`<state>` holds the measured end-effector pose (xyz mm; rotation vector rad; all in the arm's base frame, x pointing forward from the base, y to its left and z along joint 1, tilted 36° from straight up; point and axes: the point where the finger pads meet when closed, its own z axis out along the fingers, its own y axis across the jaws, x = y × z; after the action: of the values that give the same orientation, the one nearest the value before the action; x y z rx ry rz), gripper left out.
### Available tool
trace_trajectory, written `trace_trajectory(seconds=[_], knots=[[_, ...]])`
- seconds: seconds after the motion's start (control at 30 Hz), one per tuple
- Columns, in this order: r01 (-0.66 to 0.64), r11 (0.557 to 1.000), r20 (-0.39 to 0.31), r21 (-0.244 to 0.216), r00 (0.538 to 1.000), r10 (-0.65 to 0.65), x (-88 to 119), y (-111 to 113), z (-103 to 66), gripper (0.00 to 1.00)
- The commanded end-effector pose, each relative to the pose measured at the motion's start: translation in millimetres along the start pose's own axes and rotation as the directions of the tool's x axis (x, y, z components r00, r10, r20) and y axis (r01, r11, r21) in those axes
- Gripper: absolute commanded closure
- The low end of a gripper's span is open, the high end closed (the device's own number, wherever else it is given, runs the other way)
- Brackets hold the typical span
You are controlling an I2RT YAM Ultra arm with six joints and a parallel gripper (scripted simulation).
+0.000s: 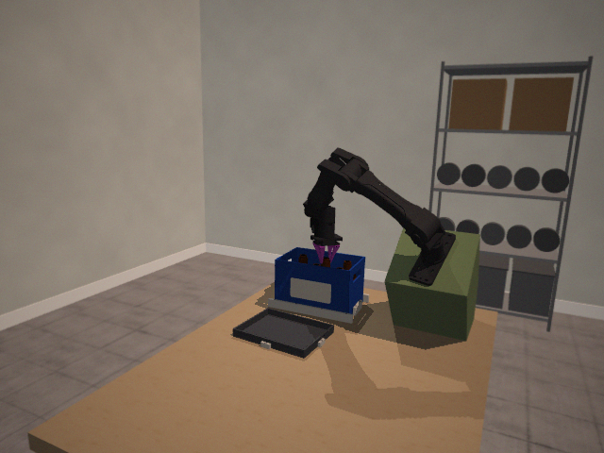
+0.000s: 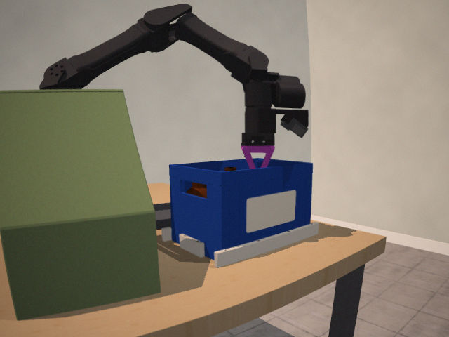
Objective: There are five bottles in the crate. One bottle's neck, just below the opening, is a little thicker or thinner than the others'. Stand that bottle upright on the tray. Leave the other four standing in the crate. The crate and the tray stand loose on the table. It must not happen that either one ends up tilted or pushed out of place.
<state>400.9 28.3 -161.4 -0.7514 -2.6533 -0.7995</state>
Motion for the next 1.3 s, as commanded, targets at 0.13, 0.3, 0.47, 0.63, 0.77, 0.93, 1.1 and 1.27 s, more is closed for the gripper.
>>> trace_trajectory(seconds=[0.13, 0.3, 0.47, 0.63, 0.77, 0.93, 1.1, 1.27], knots=[[0.011, 1.0, 0.043, -0.017, 0.999, -0.011, -12.5, 4.6, -10.9, 1.0], [0.011, 1.0, 0.043, -0.017, 0.999, -0.011, -12.5, 4.6, -10.9, 1.0], [0.011, 1.0, 0.043, -0.017, 0.999, -0.011, -12.5, 4.6, -10.9, 1.0], [0.011, 1.0, 0.043, -0.017, 0.999, -0.011, -12.5, 4.6, -10.9, 0.39], [0.007, 1.0, 0.043, -0.011, 0.999, -0.006, -12.3, 2.6, -11.5, 0.39], [0.007, 1.0, 0.043, -0.011, 0.999, -0.006, -12.4, 2.5, -11.5, 0.39], [0.007, 1.0, 0.043, -0.011, 0.999, -0.006, -12.4, 2.5, -11.5, 0.39], [0.007, 1.0, 0.043, -0.011, 0.999, -0.006, -12.4, 2.5, -11.5, 0.39]])
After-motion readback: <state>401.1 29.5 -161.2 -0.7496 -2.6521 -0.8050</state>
